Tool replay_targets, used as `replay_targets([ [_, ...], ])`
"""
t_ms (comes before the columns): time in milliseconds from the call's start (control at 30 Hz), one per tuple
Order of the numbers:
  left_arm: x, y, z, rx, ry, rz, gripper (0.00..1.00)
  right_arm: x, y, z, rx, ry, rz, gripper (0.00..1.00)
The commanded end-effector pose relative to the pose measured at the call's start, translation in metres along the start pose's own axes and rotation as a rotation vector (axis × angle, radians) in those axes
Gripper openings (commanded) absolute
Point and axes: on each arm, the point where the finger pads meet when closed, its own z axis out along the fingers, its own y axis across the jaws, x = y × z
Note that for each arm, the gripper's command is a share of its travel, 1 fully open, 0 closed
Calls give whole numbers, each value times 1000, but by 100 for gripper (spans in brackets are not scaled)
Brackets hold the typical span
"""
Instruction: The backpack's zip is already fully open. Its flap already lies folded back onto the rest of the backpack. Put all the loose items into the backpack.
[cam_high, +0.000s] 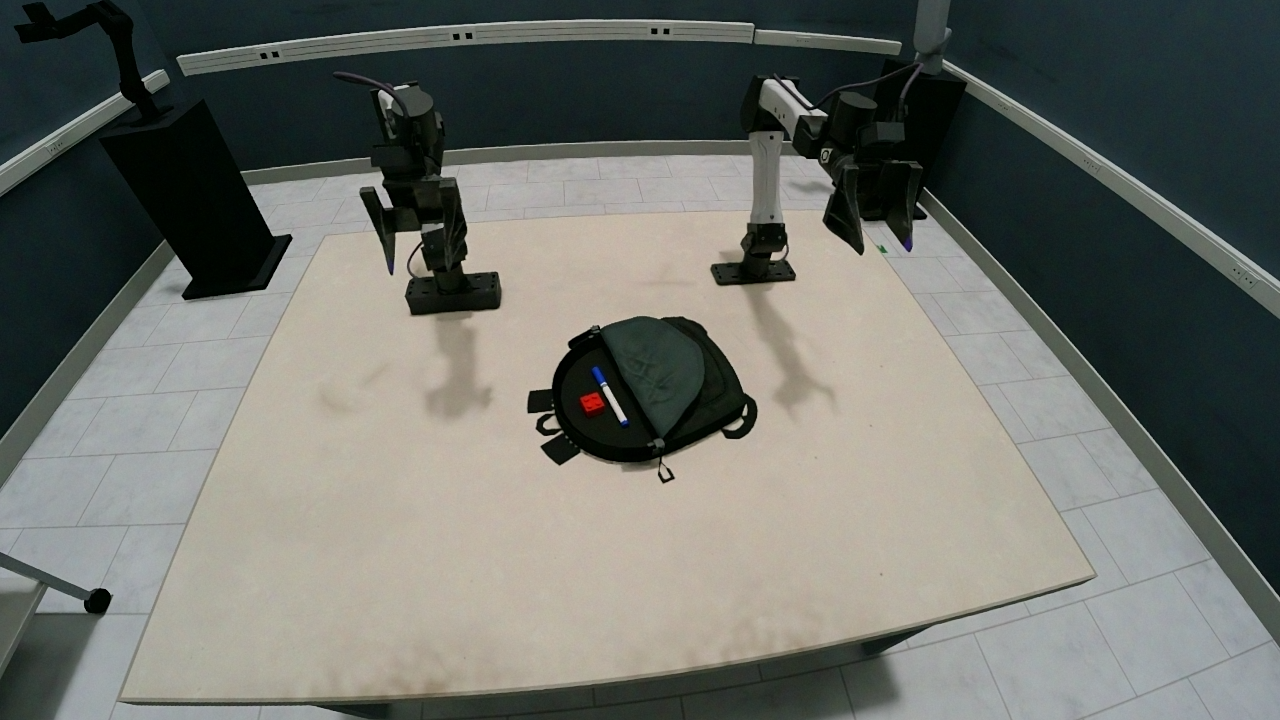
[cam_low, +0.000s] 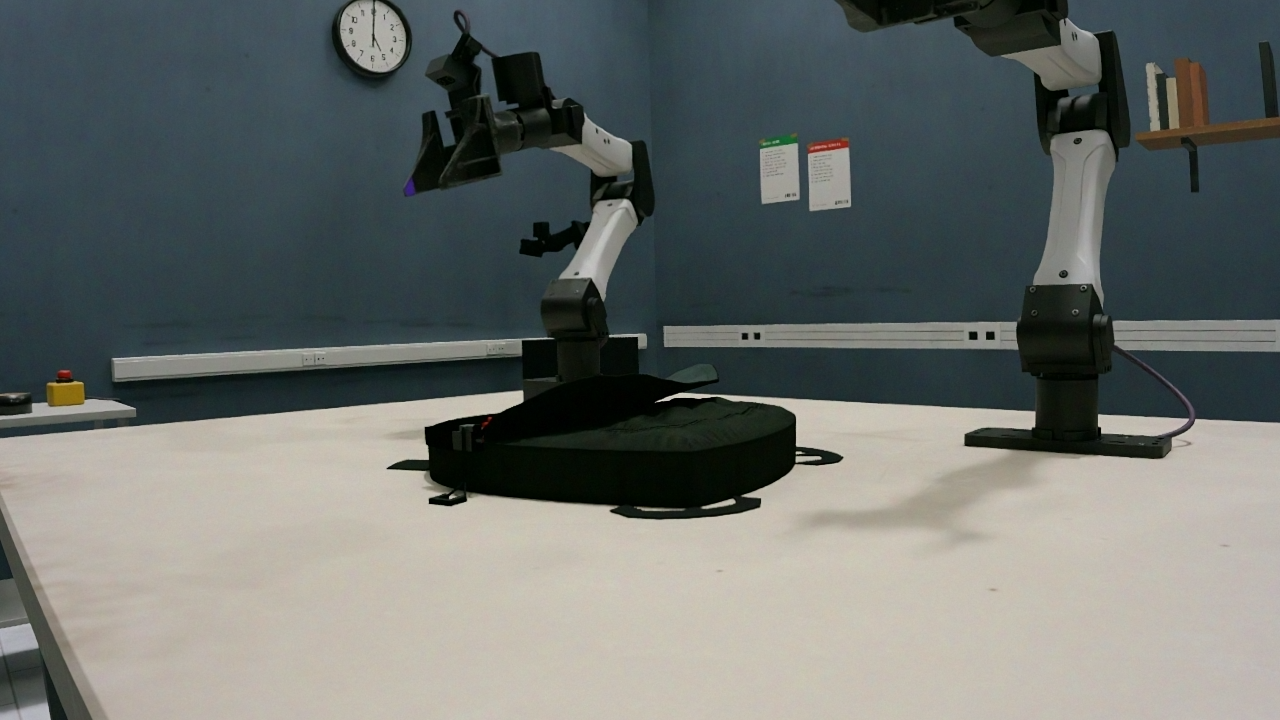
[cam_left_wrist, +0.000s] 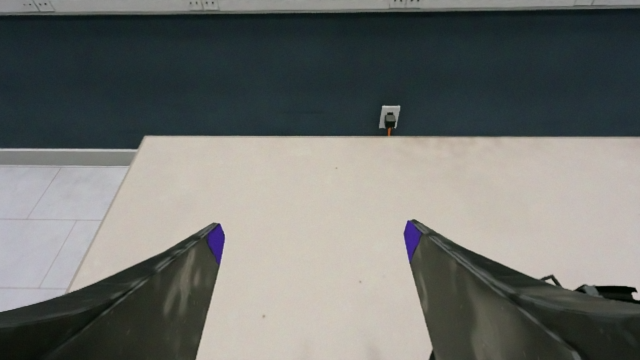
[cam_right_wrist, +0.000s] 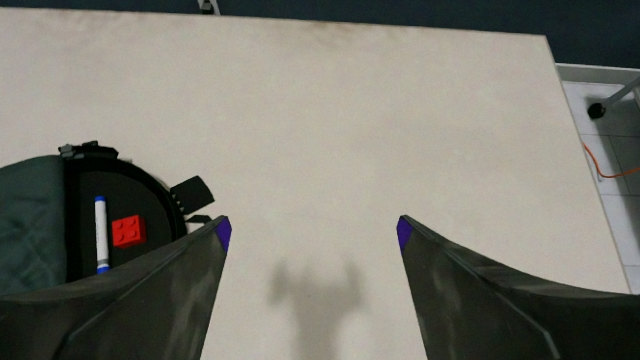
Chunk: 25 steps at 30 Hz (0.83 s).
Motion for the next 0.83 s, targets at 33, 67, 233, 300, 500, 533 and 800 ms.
replay_targets([
  [33, -7, 0, -1, -1, -18, -2, 90, -56, -5, 18, -69, -153, 7, 90],
  [67, -7, 0, -1, -1, -18, -2, 90, -62, -10, 21, -63, -169, 9, 90],
  [233, -7, 0, -1, -1, -18, -2, 90, -93, -32, 38, -32, -249, 21, 90],
  [300, -7, 0, -1, -1, -18, -2, 90, -93, -32, 38, -32, -249, 21, 90],
  [500, -7, 0, -1, -1, -18, -2, 90, -126, -57, 59, 1, -335, 49, 90],
  [533, -7, 0, -1, -1, -18, -2, 90, -127, -56, 60, 1, -335, 49, 90],
  [800, -7, 0, -1, -1, -18, -2, 90, -128, -49, 63, -9, -335, 46, 90],
])
